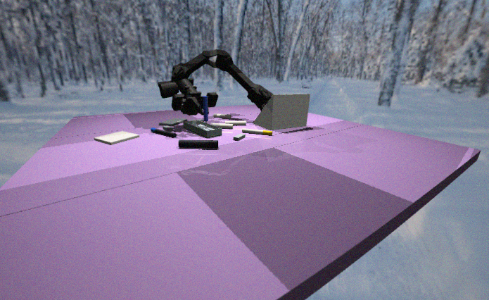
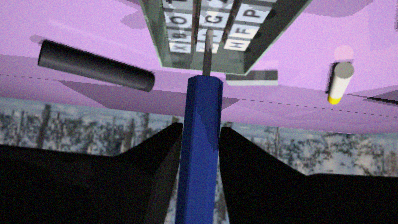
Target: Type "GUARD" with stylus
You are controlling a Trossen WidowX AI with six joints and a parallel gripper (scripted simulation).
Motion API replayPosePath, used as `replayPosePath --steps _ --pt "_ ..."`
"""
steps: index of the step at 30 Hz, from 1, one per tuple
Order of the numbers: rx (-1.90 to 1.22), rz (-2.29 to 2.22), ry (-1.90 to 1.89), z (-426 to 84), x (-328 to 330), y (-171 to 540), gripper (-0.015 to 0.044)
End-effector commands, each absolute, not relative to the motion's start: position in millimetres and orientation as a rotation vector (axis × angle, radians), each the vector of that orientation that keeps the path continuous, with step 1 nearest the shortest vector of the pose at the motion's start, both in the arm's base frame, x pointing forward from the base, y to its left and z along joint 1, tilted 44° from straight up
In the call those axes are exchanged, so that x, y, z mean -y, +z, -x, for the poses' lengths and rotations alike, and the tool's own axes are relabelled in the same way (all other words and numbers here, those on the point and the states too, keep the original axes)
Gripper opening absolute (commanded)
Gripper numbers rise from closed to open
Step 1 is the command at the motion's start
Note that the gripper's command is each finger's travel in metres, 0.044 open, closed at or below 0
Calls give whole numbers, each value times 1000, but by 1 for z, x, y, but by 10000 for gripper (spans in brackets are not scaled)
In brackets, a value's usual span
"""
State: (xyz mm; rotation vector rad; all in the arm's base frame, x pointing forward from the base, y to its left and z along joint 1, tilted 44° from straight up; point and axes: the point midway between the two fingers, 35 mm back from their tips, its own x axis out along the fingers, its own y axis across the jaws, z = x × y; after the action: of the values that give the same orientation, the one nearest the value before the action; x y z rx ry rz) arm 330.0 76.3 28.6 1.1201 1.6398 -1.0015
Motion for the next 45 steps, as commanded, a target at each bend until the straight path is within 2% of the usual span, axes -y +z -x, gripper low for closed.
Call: replayPosePath --steps 1,32,45 --pt "-1641 -1113 -1000 -330 -75 27 81" --pt "-1640 -1113 -1000 -330 -71 22 81" --pt "-1642 -1114 -999 -327 -96 49 81"
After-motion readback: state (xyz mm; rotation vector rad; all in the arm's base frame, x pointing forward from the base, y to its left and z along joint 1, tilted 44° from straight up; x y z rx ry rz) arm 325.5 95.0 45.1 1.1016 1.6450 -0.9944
